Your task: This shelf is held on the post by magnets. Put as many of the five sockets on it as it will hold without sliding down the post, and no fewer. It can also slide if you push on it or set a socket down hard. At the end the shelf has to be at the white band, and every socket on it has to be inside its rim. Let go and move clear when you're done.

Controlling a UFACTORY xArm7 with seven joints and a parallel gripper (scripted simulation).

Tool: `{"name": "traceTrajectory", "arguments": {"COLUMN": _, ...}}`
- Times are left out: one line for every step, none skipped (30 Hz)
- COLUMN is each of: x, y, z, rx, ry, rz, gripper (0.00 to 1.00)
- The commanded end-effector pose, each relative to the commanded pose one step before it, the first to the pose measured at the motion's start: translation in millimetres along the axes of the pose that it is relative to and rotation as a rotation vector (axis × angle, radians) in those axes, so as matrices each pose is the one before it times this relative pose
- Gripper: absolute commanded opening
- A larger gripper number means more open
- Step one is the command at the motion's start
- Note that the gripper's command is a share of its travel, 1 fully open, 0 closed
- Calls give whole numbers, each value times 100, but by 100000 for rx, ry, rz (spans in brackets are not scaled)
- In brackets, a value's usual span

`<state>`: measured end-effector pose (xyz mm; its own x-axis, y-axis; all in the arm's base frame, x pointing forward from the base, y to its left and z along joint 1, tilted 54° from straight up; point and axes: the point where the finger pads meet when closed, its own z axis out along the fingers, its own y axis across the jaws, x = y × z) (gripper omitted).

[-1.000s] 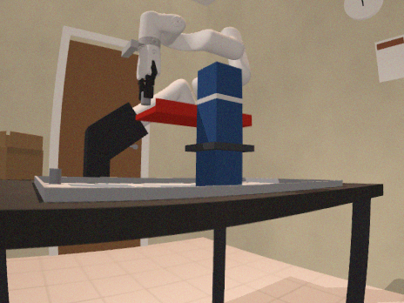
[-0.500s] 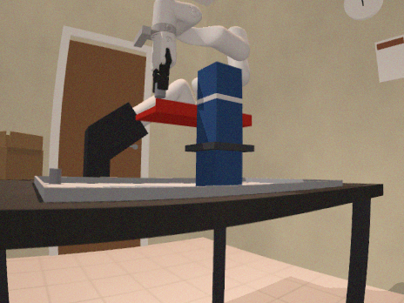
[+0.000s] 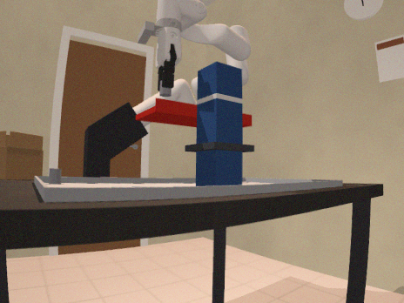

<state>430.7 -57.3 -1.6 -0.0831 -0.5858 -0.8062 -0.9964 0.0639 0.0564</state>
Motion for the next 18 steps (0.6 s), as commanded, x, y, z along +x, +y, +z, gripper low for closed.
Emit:
{"name": "traceTrajectory", "arguments": {"x": 50, "y": -102, "z": 156, "rx": 370, "ry": 295, "rz": -32, "gripper": 0}}
{"name": "traceTrajectory", "arguments": {"x": 3, "y": -9, "z": 229, "rx": -1, "ry": 8, "rz": 1, "gripper": 0}}
{"name": "traceTrajectory", "arguments": {"x": 4, "y": -10, "z": 269, "rx": 0, "ry": 0, "rz": 0, "gripper": 0}}
{"name": "traceTrajectory", "arguments": {"x": 4, "y": -12, "z": 296, "rx": 0, "ry": 0, "rz": -1, "gripper": 0}}
{"name": "traceTrajectory", "arguments": {"x": 0, "y": 0, "z": 0, "rx": 0, "ry": 0, "rz": 0, "gripper": 0}}
{"name": "traceTrajectory", "arguments": {"x": 0, "y": 0, "z": 0, "rx": 0, "ry": 0, "rz": 0, "gripper": 0}}
{"name": "traceTrajectory", "arguments": {"x": 5, "y": -11, "z": 310, "rx": 0, "ry": 1, "rz": 1, "gripper": 0}}
{"name": "traceTrajectory", "arguments": {"x": 4, "y": -13, "z": 308, "rx": 0, "ry": -1, "rz": -1, "gripper": 0}}
{"name": "traceTrajectory", "arguments": {"x": 4, "y": -11, "z": 291, "rx": 0, "ry": 0, "rz": 0, "gripper": 0}}
{"name": "traceTrajectory", "arguments": {"x": 4, "y": -10, "z": 261, "rx": 0, "ry": 0, "rz": 0, "gripper": 0}}
{"name": "traceTrajectory", "arguments": {"x": 3, "y": -9, "z": 220, "rx": 0, "ry": 0, "rz": 0, "gripper": 0}}
{"name": "traceTrajectory", "arguments": {"x": 2, "y": -7, "z": 171, "rx": 0, "ry": 0, "rz": 0, "gripper": 0}}
{"name": "traceTrajectory", "arguments": {"x": 2, "y": -4, "z": 119, "rx": 0, "ry": 0, "rz": 0, "gripper": 0}}
{"name": "traceTrajectory", "arguments": {"x": 1, "y": -2, "z": 70, "rx": 0, "ry": 0, "rz": 0, "gripper": 0}}
{"name": "traceTrajectory", "arguments": {"x": 0, "y": -1, "z": 29, "rx": 0, "ry": 0, "rz": 0, "gripper": 0}}
{"name": "traceTrajectory", "arguments": {"x": 0, "y": 0, "z": 5, "rx": 0, "ry": 0, "rz": 0, "gripper": 0}}
{"name": "traceTrajectory", "arguments": {"x": 0, "y": 0, "z": 0, "rx": 0, "ry": 0, "rz": 0, "gripper": 0}}
{"name": "traceTrajectory", "arguments": {"x": 0, "y": 0, "z": 0, "rx": 0, "ry": 0, "rz": 0, "gripper": 0}}
